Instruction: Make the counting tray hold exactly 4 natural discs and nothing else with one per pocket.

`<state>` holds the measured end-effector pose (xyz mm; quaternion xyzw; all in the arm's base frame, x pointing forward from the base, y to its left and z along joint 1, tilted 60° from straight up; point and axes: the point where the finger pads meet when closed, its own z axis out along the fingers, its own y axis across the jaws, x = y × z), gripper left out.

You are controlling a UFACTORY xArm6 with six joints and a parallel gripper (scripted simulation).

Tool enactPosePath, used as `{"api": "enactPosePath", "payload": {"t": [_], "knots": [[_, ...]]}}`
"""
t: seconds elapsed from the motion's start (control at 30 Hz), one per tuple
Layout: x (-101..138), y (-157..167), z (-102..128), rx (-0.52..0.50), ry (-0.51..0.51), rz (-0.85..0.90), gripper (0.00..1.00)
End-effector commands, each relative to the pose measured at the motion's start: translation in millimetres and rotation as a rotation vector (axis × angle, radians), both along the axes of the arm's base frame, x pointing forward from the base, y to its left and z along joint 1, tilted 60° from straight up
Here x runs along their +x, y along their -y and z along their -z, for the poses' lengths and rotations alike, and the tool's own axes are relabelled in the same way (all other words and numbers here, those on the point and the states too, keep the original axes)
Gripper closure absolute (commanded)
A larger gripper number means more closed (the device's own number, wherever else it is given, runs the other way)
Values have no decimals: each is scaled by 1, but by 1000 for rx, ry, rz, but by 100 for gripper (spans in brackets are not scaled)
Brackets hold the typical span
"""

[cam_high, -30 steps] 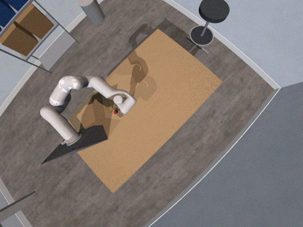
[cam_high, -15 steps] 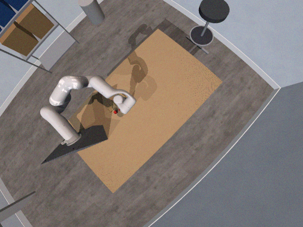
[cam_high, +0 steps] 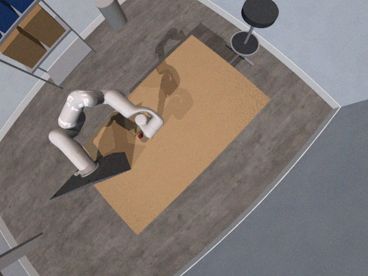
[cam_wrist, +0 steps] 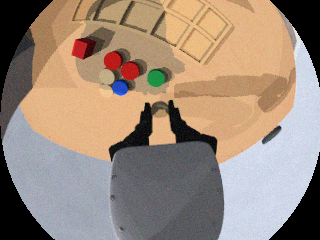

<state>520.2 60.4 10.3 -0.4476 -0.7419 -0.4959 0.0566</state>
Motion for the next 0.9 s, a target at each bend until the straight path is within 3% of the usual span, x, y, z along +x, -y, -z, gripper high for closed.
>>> {"api": "enactPosePath", "payload": {"t": [0.0, 0.1, 0.2, 0.37, 0.43, 0.63, 0.87], "knots": [[-7, 22, -13, -2, 2, 8, 100], [-20, 51, -32, -2, 3, 8, 100], [-20, 49, -41, -3, 3, 8, 100], [-37, -8, -143, -3, 3, 8, 100], [-44, -21, -162, -2, 3, 8, 100], [-42, -26, -160, -2, 3, 8, 100], [-19, -78, -127, -4, 0, 8, 100]]}}
